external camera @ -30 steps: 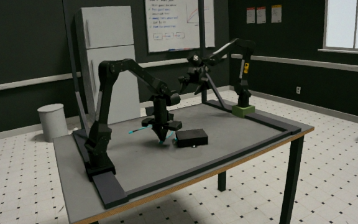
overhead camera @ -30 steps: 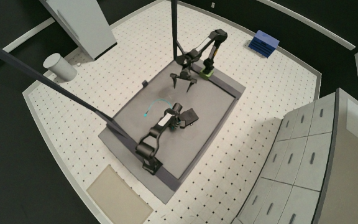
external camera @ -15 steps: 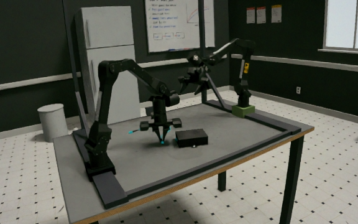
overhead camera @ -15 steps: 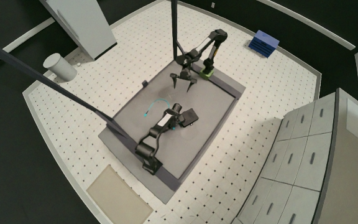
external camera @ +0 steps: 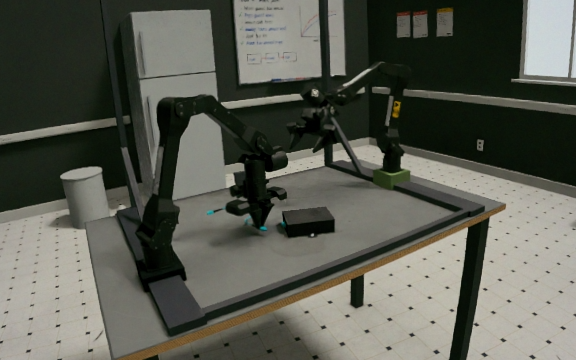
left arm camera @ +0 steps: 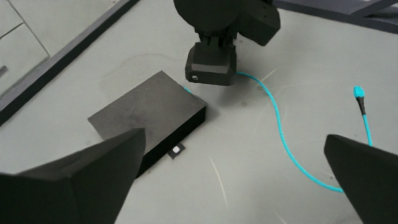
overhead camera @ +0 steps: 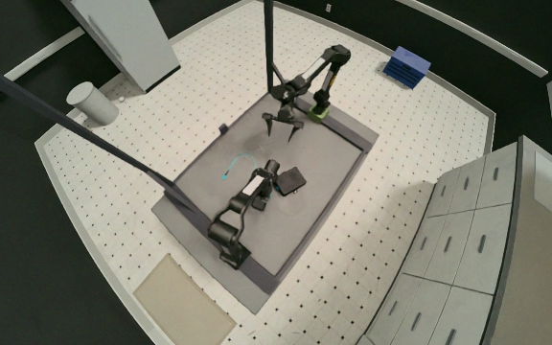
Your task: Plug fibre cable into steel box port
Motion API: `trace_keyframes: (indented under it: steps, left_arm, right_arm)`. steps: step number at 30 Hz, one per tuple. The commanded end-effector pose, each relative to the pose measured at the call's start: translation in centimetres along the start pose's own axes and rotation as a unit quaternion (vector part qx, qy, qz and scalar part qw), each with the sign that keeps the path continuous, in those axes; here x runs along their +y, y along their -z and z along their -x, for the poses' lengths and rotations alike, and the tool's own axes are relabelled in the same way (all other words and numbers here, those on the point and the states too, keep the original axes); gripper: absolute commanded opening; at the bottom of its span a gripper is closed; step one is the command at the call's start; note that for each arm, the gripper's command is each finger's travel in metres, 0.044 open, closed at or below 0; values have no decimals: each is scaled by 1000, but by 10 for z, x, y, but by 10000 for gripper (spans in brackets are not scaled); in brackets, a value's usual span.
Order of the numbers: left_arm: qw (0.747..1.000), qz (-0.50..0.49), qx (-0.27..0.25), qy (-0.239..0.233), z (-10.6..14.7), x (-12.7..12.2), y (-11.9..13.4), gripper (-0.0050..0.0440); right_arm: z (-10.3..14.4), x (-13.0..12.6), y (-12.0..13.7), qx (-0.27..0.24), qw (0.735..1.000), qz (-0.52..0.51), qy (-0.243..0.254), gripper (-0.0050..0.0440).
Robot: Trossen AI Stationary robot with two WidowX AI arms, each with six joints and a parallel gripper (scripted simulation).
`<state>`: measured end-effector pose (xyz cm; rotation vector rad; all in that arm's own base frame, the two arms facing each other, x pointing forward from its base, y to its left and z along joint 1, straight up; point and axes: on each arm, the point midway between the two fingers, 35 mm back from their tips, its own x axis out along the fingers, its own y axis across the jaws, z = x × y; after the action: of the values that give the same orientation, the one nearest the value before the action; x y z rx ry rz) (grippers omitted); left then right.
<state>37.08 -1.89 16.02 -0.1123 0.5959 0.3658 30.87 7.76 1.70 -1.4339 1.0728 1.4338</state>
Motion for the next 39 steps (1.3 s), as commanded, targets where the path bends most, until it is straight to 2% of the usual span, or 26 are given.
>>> trace_keyframes:
  steps: [1, 9, 11, 18, 21, 33, 39]
  left_arm:
    - [1000, 7, -12, 5, 5, -2, -10, 440]
    - [1000, 7, -12, 5, 5, -2, -10, 440]
    - [1000, 7, -12, 5, 5, -2, -10, 440]
    - [1000, 7, -12, 5, 5, -2, -10, 440]
    - [1000, 7, -12, 5, 5, -2, -10, 440]
    - [1000, 7, -12, 5, 5, -2, -10, 440]
    - [1000, 7, -12, 5, 5, -2, -10, 440]
  right_arm:
    - [10, -2, -1, 1, 995, 99, 18, 3]
    - [10, -4, -1, 3, 963, 270, 21, 3]
    - [10, -4, -1, 3, 963, 270, 21, 3]
    - [14, -11, 1, 6, 917, 397, 31, 3]
    - [14, -11, 1, 6, 910, 413, 31, 3]
    - [8, -14, 5, 3, 910, 414, 21, 3]
    - [9, -31, 19, 4, 910, 414, 21, 3]
